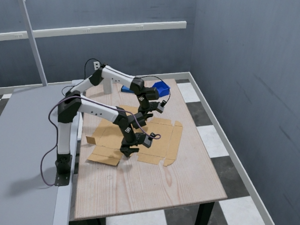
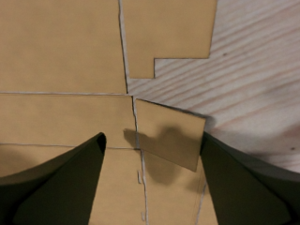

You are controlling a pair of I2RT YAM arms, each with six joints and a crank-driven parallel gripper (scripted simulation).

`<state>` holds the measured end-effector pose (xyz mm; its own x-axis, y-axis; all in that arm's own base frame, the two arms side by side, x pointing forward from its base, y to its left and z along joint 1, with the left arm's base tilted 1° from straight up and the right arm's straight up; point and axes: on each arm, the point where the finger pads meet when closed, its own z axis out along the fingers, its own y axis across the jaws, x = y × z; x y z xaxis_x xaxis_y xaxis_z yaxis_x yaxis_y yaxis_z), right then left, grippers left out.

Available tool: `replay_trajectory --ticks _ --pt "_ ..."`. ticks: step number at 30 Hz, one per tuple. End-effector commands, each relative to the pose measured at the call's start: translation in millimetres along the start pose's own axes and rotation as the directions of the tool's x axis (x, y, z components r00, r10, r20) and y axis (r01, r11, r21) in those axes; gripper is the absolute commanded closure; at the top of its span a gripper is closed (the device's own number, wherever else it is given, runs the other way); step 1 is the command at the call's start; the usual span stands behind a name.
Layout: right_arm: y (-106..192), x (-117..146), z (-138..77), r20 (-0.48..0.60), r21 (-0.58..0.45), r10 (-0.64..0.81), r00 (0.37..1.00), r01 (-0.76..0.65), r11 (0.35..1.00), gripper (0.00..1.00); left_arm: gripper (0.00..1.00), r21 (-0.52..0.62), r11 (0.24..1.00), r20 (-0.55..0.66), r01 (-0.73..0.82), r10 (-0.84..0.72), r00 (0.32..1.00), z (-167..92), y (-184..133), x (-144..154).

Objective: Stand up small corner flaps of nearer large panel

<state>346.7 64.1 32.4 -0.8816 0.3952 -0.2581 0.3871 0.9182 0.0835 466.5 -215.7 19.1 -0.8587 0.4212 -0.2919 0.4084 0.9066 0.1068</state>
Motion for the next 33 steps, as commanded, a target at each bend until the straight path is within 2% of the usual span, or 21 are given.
replay_trajectory --ticks 1,11,14,33 --pt "18 -5 -13 0.018 -0.049 0.006 1.000 -0.005 0.999 0.19 0.19 -0.024 1.000 -0.047 -0.005 0.003 0.999 19 -1 14" --pt "26 -8 -23 0.019 -0.050 0.006 1.000 -0.005 0.999 0.19 0.19 -0.024 1.000 -0.047 -0.005 0.003 0.999 19 -1 14" --pt "28 -4 -13 -0.003 -0.035 0.004 1.000 -0.004 0.999 0.19 0.19 -0.024 1.000 -0.047 -0.005 0.003 0.999 19 -1 14" --pt "50 -7 -24 0.000 -0.017 0.003 1.000 -0.003 1.000 0.19 0.19 -0.024 1.000 -0.047 -0.005 0.003 0.999 19 -1 14"
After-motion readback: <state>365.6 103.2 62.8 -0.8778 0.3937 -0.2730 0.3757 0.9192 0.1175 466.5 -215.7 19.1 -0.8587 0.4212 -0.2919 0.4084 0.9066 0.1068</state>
